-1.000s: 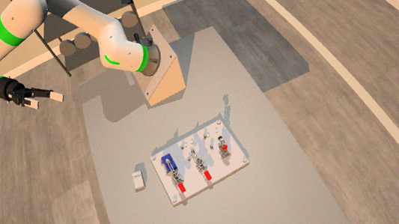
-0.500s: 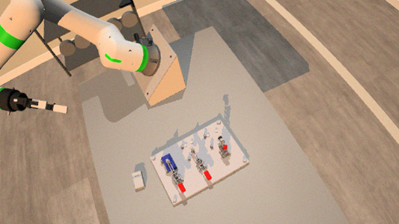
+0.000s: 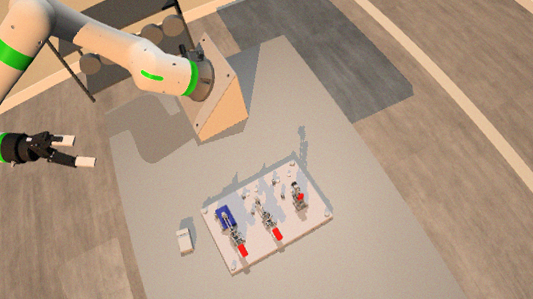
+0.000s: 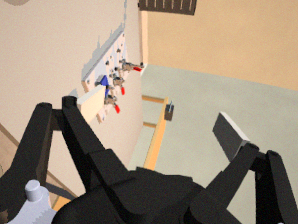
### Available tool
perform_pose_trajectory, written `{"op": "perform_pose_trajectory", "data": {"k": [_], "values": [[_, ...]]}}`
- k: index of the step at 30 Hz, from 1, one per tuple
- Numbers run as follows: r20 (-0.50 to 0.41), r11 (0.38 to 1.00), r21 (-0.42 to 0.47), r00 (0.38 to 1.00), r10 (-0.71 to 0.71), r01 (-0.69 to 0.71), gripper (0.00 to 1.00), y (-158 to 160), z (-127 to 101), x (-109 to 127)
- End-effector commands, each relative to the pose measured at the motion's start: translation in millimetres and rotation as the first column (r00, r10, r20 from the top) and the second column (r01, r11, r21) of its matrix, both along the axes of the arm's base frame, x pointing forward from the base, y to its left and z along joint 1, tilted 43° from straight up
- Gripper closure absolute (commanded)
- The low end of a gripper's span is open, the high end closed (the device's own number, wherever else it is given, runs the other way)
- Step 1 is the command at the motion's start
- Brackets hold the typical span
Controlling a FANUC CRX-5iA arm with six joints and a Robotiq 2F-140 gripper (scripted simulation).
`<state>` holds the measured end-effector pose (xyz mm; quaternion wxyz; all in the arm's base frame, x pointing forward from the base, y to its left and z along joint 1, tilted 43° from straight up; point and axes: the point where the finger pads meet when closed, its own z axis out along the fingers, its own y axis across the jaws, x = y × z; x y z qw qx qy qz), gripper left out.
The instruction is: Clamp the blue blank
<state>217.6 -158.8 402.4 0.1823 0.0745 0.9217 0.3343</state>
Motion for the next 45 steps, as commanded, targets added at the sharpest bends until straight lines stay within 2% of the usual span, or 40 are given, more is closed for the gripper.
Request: {"op": "perform_pose_trajectory", "data": {"k": [1,2,3,7,8,12,13,17,18,23,24,29,30,35,36,42,43,45], "values": [[0.027,0.996,-0.047,0.996,0.082,-0.081,0.0,-0.9,-6.2,7.0],[0.027,0.996,-0.047,0.996,0.082,-0.081,0.0,-0.9,-6.2,7.0],[0.052,0.982,-0.093,0.984,0.169,-0.163,0.0,-1.3,-12.6,14.5],[0.052,0.982,-0.093,0.984,0.169,-0.163,0.0,-1.3,-12.6,14.5],[0.073,0.958,-0.143,0.963,0.261,-0.249,0.0,-1.5,-19.3,22.7],[0.073,0.958,-0.143,0.963,0.261,-0.249,0.0,-1.5,-19.3,22.7],[0.091,0.922,-0.195,0.93,0.357,-0.335,0.0,-1.4,-26.2,31.4],[0.091,0.922,-0.195,0.93,0.357,-0.335,0.0,-1.4,-26.2,31.4],[0.105,0.873,-0.248,0.884,0.455,-0.419,0.0,-0.9,-33.3,40.7],[0.105,0.873,-0.248,0.884,0.455,-0.419,0.0,-0.9,-33.3,40.7],[0.113,0.811,-0.303,0.826,0.553,-0.501,0.0,0.1,-40.5,50.6],[0.113,0.811,-0.303,0.826,0.553,-0.501,0.0,0.1,-40.5,50.6],[0.116,0.734,-0.357,0.753,0.648,-0.577,0.0,1.6,-47.7,61.1],[0.116,0.734,-0.357,0.753,0.648,-0.577,0.0,1.6,-47.7,61.1],[0.113,0.645,-0.411,0.666,0.738,-0.645,0.0,3.6,-55.0,72.2],[0.113,0.645,-0.411,0.666,0.738,-0.645,0.0,3.6,-55.0,72.2],[0.103,0.542,-0.463,0.565,0.819,-0.701,0.0,6.3,-62.2,83.8],[0.103,0.542,-0.463,0.565,0.819,-0.701,0.0,6.3,-62.2,83.8]]}}
